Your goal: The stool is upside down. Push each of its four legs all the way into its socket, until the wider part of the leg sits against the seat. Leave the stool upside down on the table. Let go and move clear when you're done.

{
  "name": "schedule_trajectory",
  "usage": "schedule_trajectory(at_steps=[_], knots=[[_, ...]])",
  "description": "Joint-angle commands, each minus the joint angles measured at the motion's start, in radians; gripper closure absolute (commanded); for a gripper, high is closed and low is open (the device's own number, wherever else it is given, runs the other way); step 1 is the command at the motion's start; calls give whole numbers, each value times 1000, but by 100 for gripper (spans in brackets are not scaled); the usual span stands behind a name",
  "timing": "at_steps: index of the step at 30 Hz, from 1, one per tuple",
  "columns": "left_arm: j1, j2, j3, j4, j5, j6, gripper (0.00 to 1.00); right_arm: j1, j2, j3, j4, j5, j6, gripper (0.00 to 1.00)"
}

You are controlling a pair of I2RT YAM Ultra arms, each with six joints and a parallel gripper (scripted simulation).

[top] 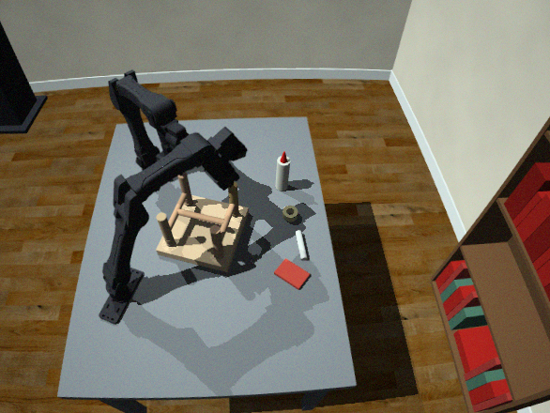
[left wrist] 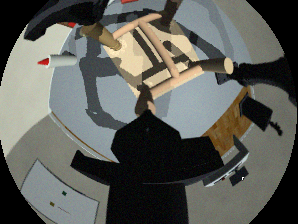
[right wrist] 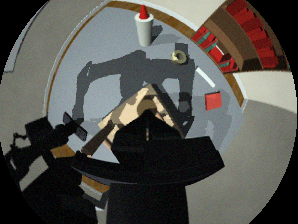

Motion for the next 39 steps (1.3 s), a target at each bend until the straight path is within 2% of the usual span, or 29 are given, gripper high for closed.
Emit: schedule_trajectory(at_steps=[1,16,19,24,39], knots=[[0,17,-24,-12,2,-1,100,-1,31,-17,-56,2,-1,100],[0,39,-47,-60,9,-1,100,-1,80,-25,-162,5,-1,100],[0,45,-50,-75,9,-1,100,-2,53,-88,-133,5,-2,100],[-3,48,-70,-68,9,-7,100,-2,37,-119,-113,2,-3,100],[-12,66,-88,-117,6,-14,100,-5,-96,-313,27,-5,-6,100]])
